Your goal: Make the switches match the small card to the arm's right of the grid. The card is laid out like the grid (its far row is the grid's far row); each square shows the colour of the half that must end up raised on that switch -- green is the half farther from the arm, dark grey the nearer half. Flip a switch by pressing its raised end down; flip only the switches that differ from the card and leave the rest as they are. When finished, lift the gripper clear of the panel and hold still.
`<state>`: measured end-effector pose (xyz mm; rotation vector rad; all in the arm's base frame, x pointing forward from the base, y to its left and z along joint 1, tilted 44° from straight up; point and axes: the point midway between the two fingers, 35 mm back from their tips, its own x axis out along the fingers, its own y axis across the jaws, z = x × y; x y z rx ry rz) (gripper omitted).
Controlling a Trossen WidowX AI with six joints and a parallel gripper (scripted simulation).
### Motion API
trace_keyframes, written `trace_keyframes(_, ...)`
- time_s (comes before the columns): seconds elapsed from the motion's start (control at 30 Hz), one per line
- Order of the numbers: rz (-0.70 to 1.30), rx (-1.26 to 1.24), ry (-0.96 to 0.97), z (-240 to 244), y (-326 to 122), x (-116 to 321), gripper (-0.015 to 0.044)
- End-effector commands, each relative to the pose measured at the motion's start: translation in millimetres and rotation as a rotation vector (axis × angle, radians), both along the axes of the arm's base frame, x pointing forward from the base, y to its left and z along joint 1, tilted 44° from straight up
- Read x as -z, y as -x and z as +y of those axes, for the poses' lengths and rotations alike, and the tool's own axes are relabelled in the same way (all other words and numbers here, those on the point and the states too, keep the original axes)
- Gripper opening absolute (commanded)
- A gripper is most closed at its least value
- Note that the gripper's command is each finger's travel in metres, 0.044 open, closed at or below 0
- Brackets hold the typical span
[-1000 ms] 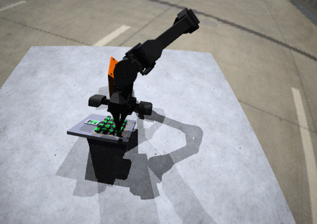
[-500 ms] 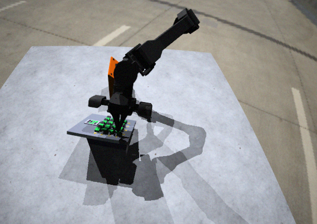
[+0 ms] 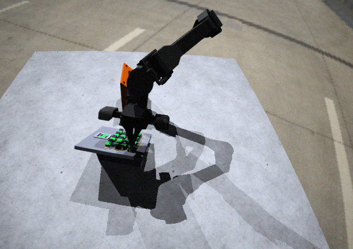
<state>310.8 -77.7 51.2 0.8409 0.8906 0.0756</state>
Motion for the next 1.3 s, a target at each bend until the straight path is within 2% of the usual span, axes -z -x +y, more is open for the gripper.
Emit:
trace_keyframes(0.0,0.009,0.004,-0.005,1.0,1.2,2.6,0.0)
trace_keyframes(0.23,0.001,0.0,-0.001,-0.1,0.4,-0.1,0.0)
trace_keyframes(0.47,-0.002,0.021,0.004,-21.7,41.4,-35.3,0.0)
trace_keyframes(0.63,-0.004,0.022,0.003,-23.0,44.8,-38.4,0.0)
trace_keyframes(0.87,0.0,0.022,0.003,-6.1,105.8,2.5,0.0)
trace_keyframes(1.27,0.0,0.022,0.003,-5.1,107.7,3.8,0.0)
